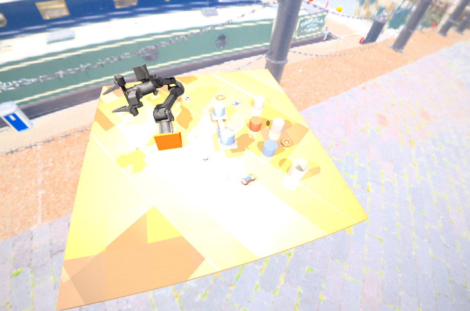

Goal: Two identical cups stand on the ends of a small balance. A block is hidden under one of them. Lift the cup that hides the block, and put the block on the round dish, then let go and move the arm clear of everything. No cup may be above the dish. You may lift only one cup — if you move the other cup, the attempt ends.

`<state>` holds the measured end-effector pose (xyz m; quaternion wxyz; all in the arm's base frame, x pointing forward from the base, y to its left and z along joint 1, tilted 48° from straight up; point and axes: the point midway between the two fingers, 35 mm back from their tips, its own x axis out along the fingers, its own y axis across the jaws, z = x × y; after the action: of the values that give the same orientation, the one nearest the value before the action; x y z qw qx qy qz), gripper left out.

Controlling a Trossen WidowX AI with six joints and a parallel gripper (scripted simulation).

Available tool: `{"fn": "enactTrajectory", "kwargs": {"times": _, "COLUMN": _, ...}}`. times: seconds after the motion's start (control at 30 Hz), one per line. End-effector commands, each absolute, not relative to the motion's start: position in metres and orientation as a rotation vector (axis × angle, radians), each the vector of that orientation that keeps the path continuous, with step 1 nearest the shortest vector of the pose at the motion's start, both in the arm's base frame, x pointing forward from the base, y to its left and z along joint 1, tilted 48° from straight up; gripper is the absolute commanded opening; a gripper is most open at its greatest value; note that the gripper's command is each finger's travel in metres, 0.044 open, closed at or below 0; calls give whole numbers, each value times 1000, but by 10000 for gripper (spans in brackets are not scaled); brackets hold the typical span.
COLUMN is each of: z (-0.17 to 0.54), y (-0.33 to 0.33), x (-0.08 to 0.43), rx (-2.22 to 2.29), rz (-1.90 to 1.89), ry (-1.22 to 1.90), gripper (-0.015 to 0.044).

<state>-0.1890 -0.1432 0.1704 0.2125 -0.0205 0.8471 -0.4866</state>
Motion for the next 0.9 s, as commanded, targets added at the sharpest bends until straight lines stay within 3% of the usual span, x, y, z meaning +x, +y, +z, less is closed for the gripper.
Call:
{"fn": "enactTrajectory", "kwargs": {"times": 0.0, "z": 170, "y": -144, "x": -189, "rx": -60, "rz": -1347, "ry": 2348, "gripper": 426}}
{"fn": "enactTrajectory", "kwargs": {"times": 0.87, "z": 96, "y": -217, "x": -73, "rx": -175, "rz": -731, "ry": 1720, "gripper": 440}}
